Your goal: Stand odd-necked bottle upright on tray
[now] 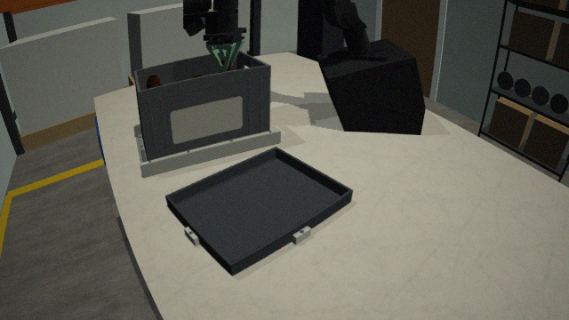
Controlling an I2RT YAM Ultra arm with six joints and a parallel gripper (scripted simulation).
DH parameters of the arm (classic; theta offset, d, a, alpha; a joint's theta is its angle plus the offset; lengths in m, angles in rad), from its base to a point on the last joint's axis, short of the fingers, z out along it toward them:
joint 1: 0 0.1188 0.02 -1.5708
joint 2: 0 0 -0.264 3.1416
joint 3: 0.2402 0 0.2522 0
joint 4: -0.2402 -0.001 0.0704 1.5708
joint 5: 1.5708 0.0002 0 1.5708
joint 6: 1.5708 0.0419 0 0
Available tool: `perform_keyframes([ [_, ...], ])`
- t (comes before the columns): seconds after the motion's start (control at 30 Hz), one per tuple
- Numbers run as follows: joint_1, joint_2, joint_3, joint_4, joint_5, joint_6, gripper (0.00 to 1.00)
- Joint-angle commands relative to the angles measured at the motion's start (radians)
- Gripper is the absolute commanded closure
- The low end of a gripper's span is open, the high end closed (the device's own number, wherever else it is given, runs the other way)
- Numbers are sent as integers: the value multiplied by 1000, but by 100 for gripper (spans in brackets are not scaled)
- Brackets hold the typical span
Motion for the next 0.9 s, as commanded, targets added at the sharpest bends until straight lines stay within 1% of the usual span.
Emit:
perform_keyframes([
  [0.0,-3,-39,28,-24,2,-3,100],
  [0.87,5,-92,74,-122,6,3,100],
])
